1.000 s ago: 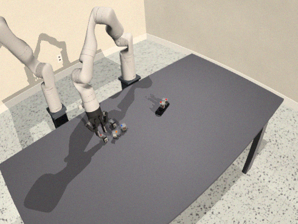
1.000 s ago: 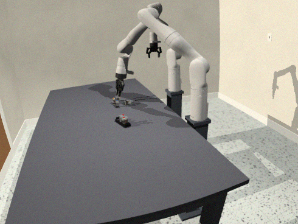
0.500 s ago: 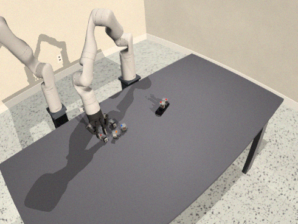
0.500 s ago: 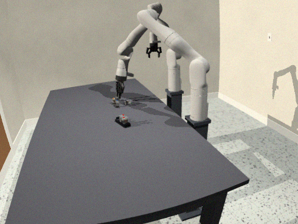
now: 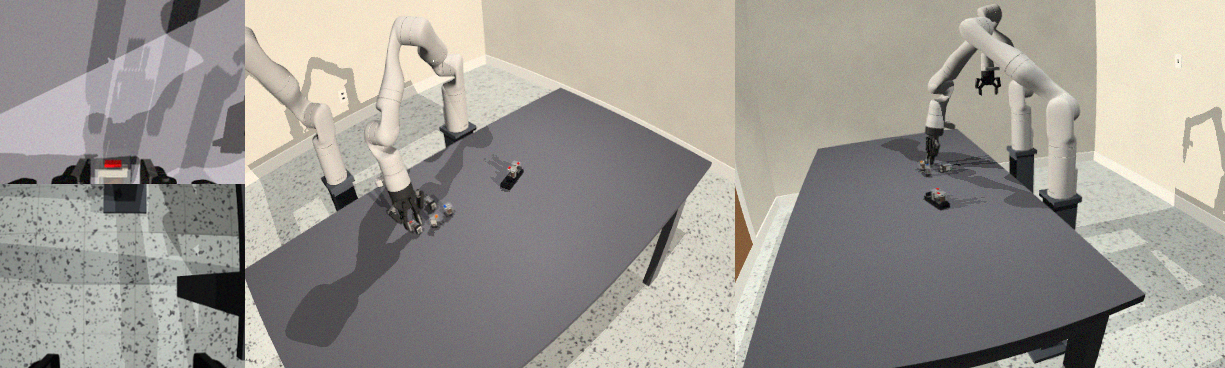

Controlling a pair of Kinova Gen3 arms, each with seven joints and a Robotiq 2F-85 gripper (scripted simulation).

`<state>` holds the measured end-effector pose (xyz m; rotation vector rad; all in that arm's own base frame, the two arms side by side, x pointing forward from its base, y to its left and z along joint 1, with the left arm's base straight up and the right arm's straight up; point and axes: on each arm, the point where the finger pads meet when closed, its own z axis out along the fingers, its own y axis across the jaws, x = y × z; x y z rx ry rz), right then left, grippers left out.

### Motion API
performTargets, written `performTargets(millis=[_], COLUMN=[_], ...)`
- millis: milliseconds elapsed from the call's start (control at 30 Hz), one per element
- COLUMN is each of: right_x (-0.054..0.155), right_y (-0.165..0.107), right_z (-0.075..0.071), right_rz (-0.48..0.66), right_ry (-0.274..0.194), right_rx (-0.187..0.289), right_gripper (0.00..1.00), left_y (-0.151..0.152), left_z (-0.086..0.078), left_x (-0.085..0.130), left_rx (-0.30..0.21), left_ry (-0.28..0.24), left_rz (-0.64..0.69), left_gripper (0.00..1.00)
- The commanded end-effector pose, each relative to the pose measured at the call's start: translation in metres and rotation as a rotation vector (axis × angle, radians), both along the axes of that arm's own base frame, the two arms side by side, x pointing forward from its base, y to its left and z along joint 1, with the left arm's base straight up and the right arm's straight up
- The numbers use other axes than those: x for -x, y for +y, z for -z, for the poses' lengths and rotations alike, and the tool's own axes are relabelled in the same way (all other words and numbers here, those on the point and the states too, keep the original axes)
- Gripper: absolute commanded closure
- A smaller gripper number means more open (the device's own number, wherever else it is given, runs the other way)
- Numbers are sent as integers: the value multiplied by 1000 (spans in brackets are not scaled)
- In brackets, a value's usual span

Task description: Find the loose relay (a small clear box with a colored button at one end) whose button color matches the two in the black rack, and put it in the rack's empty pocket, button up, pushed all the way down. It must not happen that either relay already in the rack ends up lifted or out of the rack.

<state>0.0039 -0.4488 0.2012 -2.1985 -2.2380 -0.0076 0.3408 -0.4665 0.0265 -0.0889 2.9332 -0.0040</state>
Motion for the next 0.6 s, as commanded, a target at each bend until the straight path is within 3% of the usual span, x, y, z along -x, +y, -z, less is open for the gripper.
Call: performTargets(millis=[0, 467, 500, 567], right_x=[2, 2, 2, 2], right_y=[-1, -1, -1, -1], right_z=[1, 1, 1, 1], right_rz=[15, 15, 15, 15], right_ry=[0, 0, 0, 0], right_rx=[7, 7, 7, 7], right_gripper=[2, 2, 2, 2], left_y=[1, 1, 1, 1], left_z=[1, 1, 1, 1], left_x=[-1, -1, -1, -1], left_rx=[-1, -1, -1, -1], left_ry=[-4, -4, -4, -4], left_rz=[-1, -1, -1, -1], left_gripper=[576, 576, 720, 720])
